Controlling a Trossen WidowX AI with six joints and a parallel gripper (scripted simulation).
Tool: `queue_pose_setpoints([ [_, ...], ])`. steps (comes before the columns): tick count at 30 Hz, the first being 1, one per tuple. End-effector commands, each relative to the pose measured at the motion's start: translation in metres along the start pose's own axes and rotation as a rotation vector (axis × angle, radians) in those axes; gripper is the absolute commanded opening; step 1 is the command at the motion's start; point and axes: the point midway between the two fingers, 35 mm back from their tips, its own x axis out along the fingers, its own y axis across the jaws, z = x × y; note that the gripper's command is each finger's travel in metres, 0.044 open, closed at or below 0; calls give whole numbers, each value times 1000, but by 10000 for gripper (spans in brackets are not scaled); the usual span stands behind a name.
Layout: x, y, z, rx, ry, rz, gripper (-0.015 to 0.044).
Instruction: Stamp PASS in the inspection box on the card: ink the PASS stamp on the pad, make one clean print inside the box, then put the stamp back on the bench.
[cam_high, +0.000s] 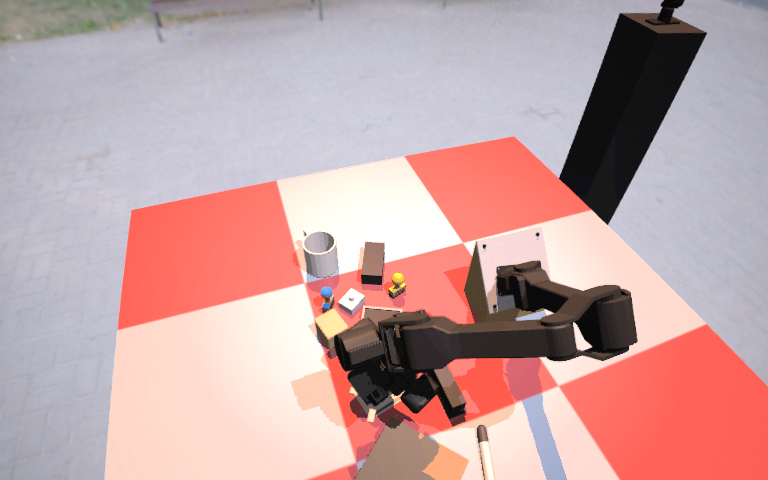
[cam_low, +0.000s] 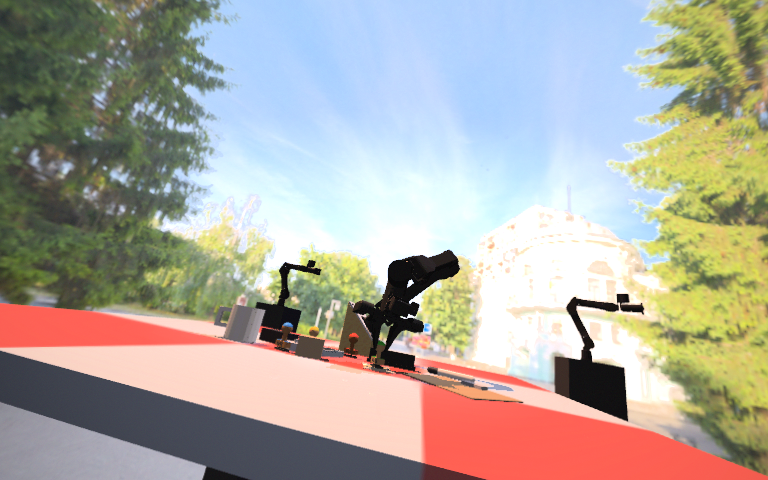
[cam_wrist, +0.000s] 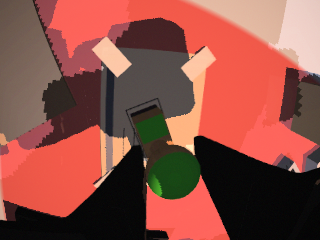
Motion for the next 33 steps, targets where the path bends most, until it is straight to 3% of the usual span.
queue_pose_setpoints([
  [1, 2, 1, 0, 0, 4, -2, 0],
  [33, -22, -4, 3, 0, 6, -4, 0],
])
